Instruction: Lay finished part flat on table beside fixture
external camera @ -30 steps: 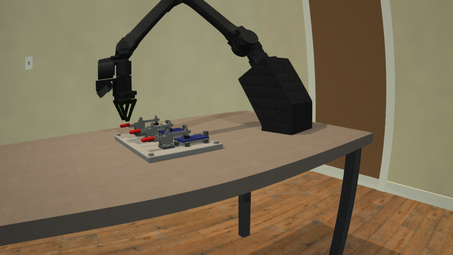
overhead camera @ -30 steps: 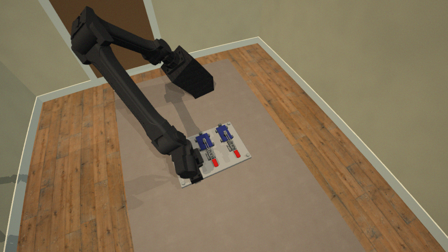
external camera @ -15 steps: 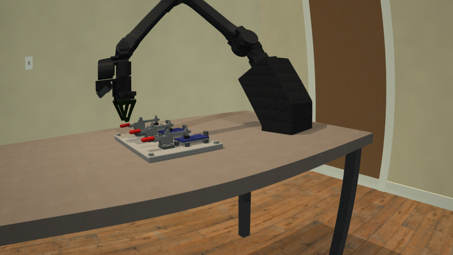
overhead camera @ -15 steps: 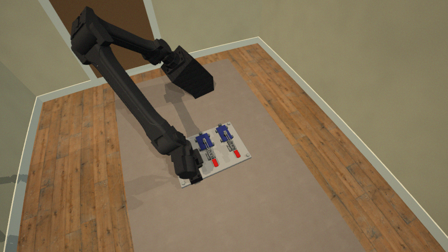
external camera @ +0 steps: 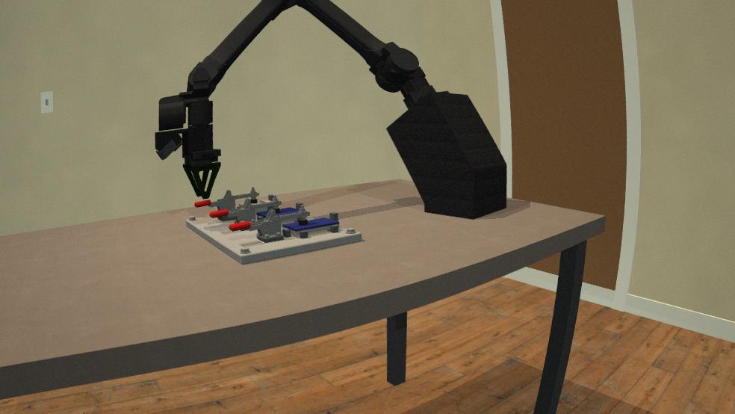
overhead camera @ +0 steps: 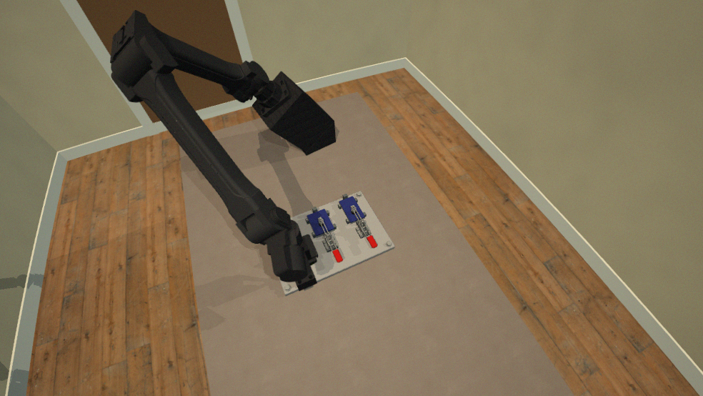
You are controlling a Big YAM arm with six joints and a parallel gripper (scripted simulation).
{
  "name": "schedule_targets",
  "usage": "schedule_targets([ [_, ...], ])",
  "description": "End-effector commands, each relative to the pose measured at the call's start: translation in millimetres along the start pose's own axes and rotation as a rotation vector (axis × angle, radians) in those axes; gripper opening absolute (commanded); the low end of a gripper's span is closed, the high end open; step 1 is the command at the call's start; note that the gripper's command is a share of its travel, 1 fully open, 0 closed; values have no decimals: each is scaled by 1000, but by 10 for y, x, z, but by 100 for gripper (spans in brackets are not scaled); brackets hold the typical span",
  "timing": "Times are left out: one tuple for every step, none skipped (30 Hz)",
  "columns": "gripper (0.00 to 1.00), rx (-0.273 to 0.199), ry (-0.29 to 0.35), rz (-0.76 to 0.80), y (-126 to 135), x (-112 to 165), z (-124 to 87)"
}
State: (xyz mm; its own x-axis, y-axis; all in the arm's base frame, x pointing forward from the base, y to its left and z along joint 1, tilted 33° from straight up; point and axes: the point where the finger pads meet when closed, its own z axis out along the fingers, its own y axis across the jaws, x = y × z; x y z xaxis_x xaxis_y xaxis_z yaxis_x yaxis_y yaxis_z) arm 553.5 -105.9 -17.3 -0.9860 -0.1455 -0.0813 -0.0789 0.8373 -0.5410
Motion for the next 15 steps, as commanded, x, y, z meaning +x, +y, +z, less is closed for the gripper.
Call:
schedule_targets([
  [45,0,11,12,-52,31,152],
  [45,0,11,12,-52,31,152],
  [45,0,12,12,-51,34,154],
  [45,0,12,12,-51,37,156],
  [45,0,13,11,-50,39,157],
  [45,-1,13,11,-49,42,159],
  [45,0,11,12,-55,31,155],
  [45,0,9,14,-60,20,151],
  [45,0,9,14,-62,18,151],
  [45,1,9,14,-62,18,152],
  [45,1,9,15,-63,18,152],
  [45,1,9,15,-63,18,153],
  [45,1,9,15,-63,18,153],
  [45,1,9,15,-63,18,154],
  [45,1,9,15,-64,18,154],
])
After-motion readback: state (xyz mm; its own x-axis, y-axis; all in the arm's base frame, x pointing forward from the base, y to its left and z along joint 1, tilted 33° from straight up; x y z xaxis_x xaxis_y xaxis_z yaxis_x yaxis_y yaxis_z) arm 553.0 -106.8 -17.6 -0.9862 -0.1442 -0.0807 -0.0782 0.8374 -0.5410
